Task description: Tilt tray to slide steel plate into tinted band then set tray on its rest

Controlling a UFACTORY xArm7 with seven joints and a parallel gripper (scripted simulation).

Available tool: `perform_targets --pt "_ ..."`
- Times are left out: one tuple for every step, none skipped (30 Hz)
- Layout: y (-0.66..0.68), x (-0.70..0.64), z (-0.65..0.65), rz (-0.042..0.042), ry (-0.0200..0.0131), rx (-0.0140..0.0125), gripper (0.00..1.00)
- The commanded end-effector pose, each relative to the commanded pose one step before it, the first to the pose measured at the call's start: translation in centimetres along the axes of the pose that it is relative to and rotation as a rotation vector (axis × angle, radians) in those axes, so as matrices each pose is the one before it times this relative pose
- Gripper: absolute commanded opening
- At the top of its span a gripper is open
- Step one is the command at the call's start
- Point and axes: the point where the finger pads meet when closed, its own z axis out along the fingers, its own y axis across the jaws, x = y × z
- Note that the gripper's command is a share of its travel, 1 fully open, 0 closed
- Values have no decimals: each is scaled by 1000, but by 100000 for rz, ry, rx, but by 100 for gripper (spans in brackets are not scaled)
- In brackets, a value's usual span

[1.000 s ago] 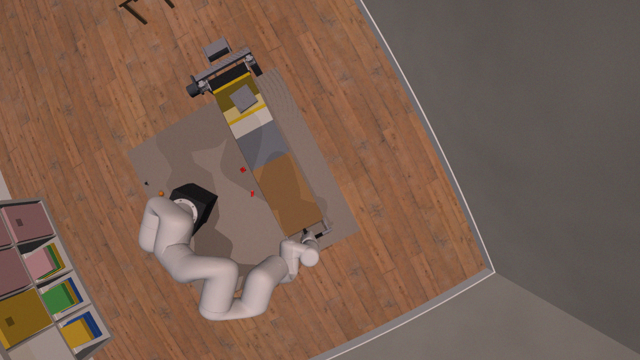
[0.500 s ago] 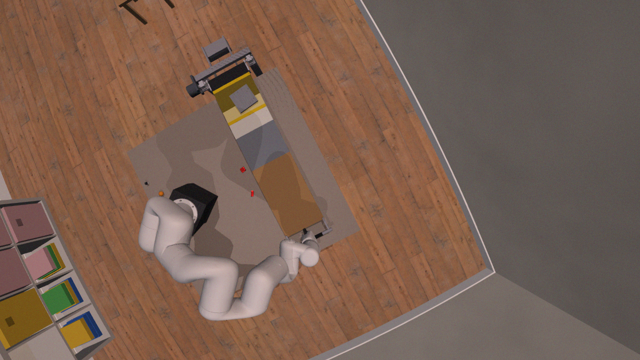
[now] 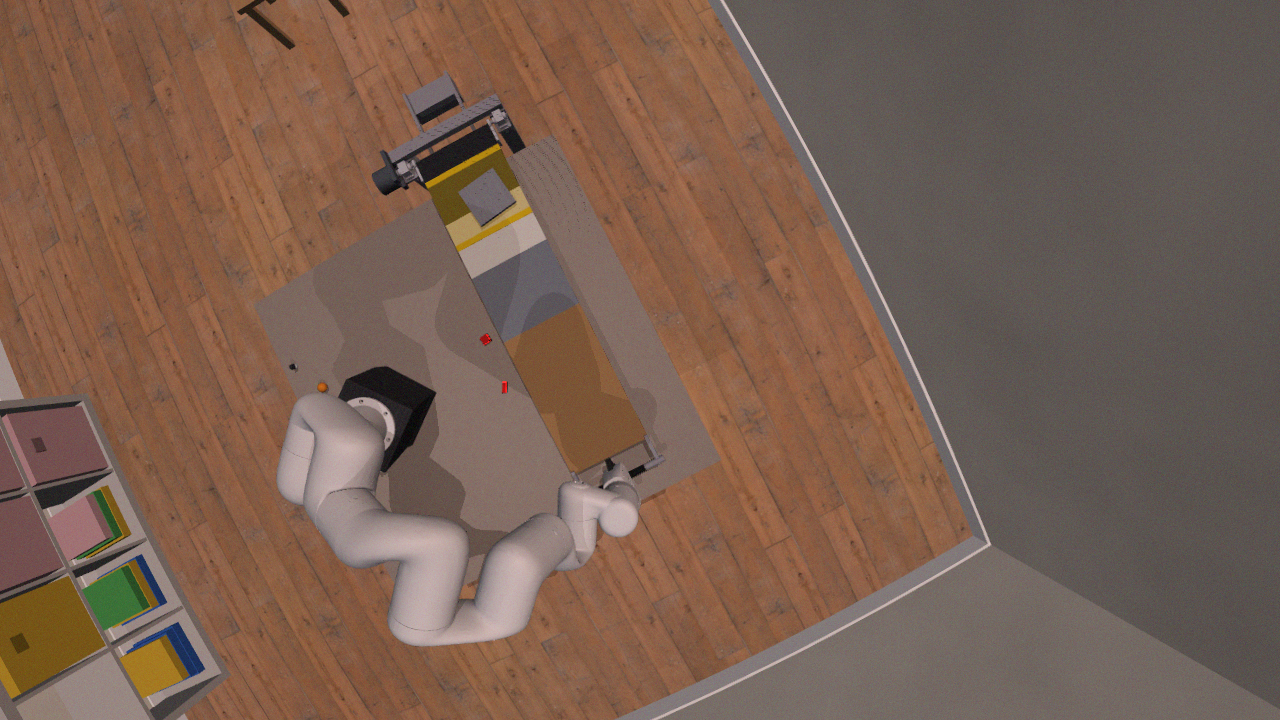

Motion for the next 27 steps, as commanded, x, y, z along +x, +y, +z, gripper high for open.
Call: perform_targets --pt "-127 -141 -1674 5 -343 292 40" --pt "0 0 -442 0 0 0 40" --pt "0 0 -461 0 0 0 40" --pt "0 0 -475 0 0 0 40" --pt "0 0 -487 0 0 0 40" --pt "0 0 0 0 0 0 40" --pt "0 0 0 0 0 0 40" --pt "0 0 -495 0 0 0 40" --pt "0 0 -498 0 0 0 40" --pt "0 0 -498 0 0 0 40" --pt "0 0 -494 0 0 0 40" --pt "0 0 -487 0 0 0 40" --pt "0 0 -475 0 0 0 40" --pt "0 0 -459 0 0 0 40" --pt "0 0 -441 0 0 0 40" --pt "0 0 -418 0 0 0 40" --pt "0 0 -393 0 0 0 40" --pt "0 0 -364 0 0 0 40" --pt "0 0 -333 -1 0 0 40" --pt "-1 0 -301 1 0 0 40" --pt "0 0 -267 -1 0 0 40" --pt "0 0 -232 1 0 0 40" --pt "0 0 0 0 0 0 40" --pt "0 0 0 0 0 0 40" --pt "0 0 -196 -1 0 0 40" --pt "0 0 -162 0 0 0 40" --pt "0 0 -129 0 0 0 40"
